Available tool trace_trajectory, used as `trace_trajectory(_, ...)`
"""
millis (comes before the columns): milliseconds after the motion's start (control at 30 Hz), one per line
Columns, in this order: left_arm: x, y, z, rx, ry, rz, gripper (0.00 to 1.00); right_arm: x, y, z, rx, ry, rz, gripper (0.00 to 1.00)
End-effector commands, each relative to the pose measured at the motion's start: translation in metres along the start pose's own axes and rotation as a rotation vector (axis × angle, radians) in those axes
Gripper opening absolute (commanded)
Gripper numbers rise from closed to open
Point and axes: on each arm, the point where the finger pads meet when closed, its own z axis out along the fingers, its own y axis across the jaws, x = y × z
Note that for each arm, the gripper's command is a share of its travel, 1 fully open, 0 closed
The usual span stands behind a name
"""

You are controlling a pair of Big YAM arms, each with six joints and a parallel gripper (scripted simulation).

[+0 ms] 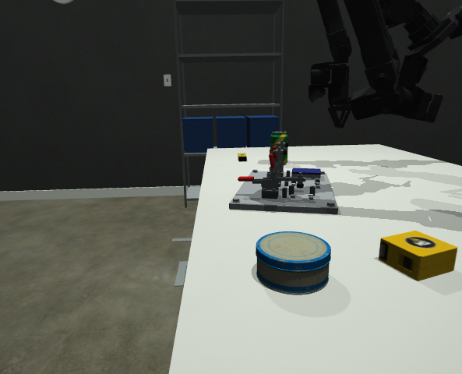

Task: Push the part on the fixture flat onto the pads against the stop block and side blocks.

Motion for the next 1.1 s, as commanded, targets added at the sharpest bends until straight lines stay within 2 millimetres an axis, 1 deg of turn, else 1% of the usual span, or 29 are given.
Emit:
trace_trajectory(0,-0.002,0.001,0.000,0.000,-0.002,0.004,1.00,0.000,0.000,-0.001,0.000,-0.002,0.000,1.00)
trace_trajectory(567,-0.002,0.001,0.000,0.000,-0.002,0.004,1.00,0.000,0.000,-0.001,0.000,-0.002,0.000,1.00)
trace_trajectory(600,-0.002,0.006,-0.007,-0.016,0.007,-0.007,1.00,-0.003,0.005,0.003,-0.010,-0.010,-0.032,1.00)
trace_trajectory(633,0.001,0.006,-0.012,-0.028,0.016,-0.020,1.00,-0.007,0.007,0.005,-0.012,-0.018,-0.050,1.00)
trace_trajectory(700,-0.001,0.008,-0.021,-0.044,0.026,-0.044,1.00,-0.018,0.017,0.011,-0.020,-0.051,-0.111,1.00)
trace_trajectory(800,-0.006,0.013,-0.046,-0.088,0.052,-0.088,1.00,-0.042,0.044,0.024,-0.037,-0.131,-0.235,1.00)
trace_trajectory(833,-0.008,0.015,-0.058,-0.110,0.065,-0.105,1.00,-0.051,0.056,0.029,-0.042,-0.163,-0.274,1.00)
trace_trajectory(900,-0.014,0.021,-0.089,-0.163,0.097,-0.145,1.00,-0.068,0.084,0.038,-0.055,-0.232,-0.353,1.00)
trace_trajectory(933,-0.019,0.021,-0.105,-0.179,0.109,-0.179,1.00,-0.076,0.099,0.042,-0.061,-0.269,-0.391,1.00)
trace_trajectory(1033,-0.029,0.028,-0.154,-0.265,0.159,-0.250,1.00,-0.095,0.147,0.050,-0.083,-0.379,-0.494,1.00)
trace_trajectory(1067,-0.029,0.028,-0.154,-0.265,0.159,-0.250,1.00,-0.095,0.147,0.050,-0.083,-0.379,-0.494,1.00)
